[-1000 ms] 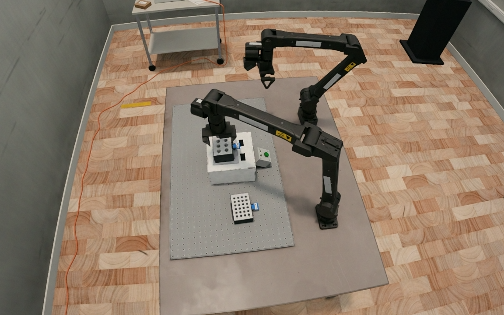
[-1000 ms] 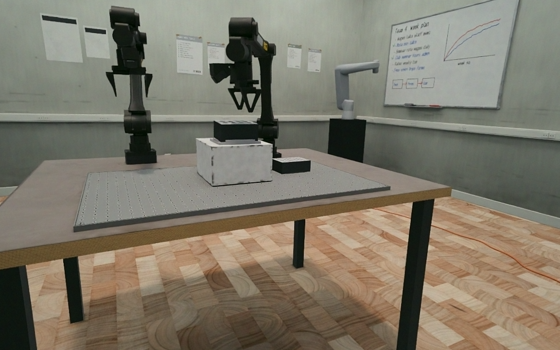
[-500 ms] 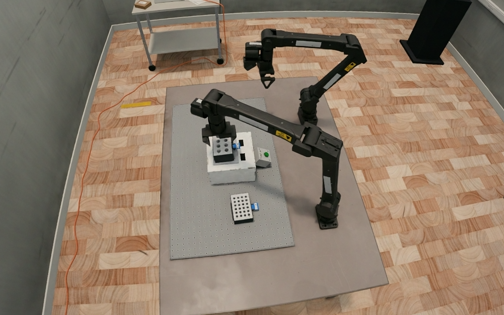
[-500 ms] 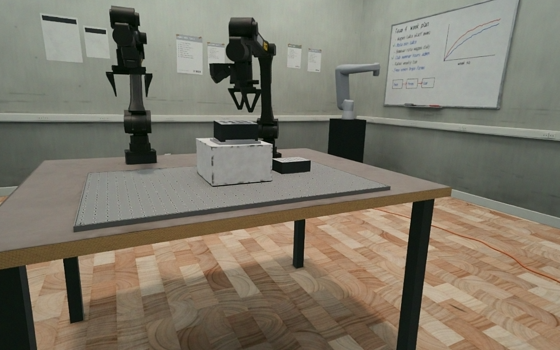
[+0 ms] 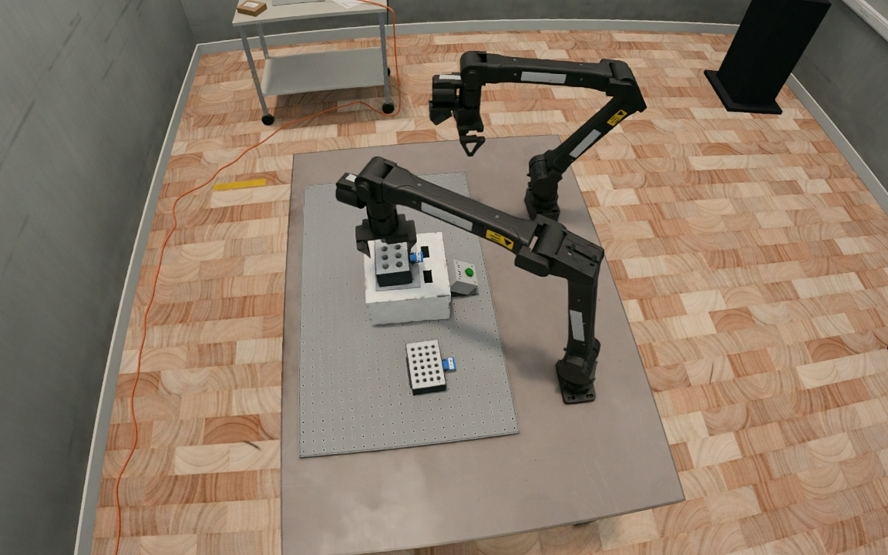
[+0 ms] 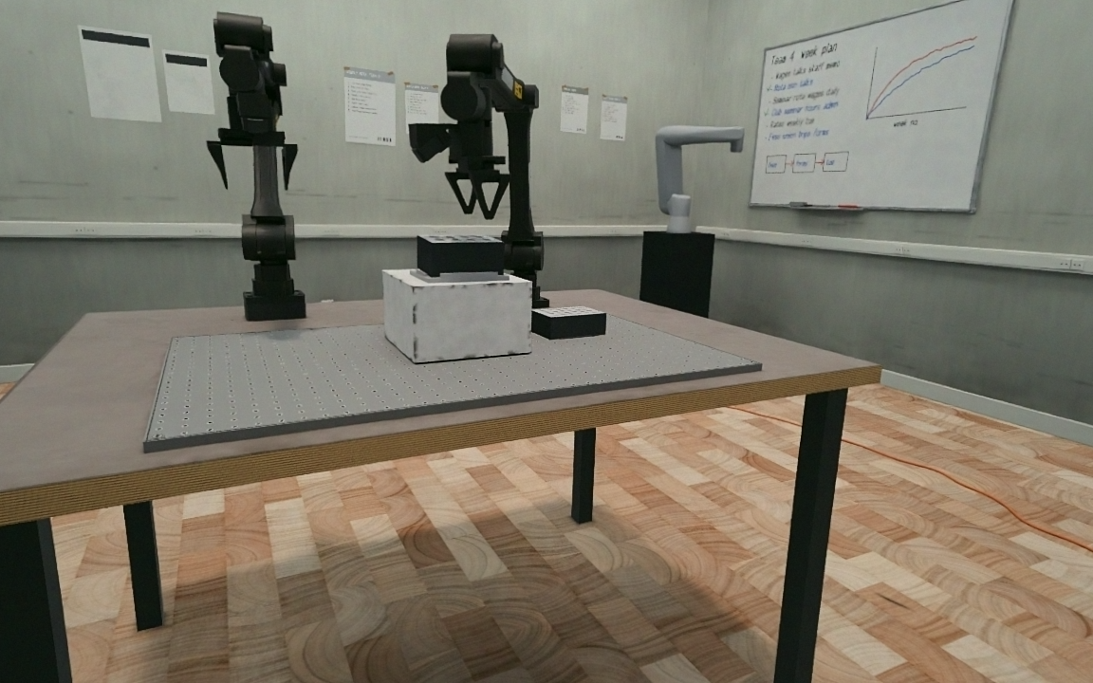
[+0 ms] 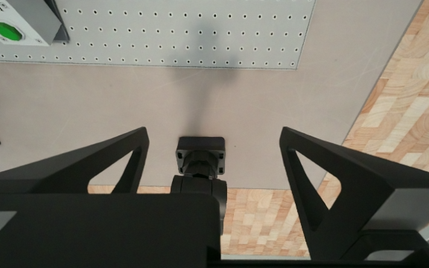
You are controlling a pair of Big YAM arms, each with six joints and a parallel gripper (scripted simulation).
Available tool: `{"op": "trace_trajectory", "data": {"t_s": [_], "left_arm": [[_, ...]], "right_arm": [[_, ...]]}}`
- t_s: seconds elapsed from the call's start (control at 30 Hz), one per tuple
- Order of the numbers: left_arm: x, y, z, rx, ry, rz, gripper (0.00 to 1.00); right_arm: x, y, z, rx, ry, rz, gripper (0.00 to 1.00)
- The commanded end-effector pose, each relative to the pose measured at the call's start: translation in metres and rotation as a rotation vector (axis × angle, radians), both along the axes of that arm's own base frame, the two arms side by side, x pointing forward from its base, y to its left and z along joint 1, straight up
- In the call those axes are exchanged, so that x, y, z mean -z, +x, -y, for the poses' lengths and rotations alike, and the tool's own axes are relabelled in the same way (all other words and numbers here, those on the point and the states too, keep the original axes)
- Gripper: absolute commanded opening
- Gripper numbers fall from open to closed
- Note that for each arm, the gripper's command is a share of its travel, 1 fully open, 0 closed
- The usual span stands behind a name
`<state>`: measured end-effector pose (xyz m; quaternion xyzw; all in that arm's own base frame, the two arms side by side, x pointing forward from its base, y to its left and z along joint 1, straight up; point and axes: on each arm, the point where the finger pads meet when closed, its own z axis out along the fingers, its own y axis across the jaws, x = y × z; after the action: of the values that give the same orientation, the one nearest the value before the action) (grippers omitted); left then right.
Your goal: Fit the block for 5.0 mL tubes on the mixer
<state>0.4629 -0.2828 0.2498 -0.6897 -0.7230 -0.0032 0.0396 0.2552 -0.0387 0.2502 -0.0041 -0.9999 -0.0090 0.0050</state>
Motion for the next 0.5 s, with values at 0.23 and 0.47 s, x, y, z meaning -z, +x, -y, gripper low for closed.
{"op": "trace_trajectory", "data": {"t_s": [0.23,0.47], "left_arm": [[-0.0133,0.0001,0.0013,0.009,0.029,-0.046,1.00],[-0.0133,0.0001,0.0013,0.009,0.029,-0.046,1.00]], "right_arm": [[-0.0192,0.0089,0.0029,0.008,-0.007,0.049,1.00],[-0.0218,0.0104,0.0031,0.008,-0.008,0.055,1.00]]}}
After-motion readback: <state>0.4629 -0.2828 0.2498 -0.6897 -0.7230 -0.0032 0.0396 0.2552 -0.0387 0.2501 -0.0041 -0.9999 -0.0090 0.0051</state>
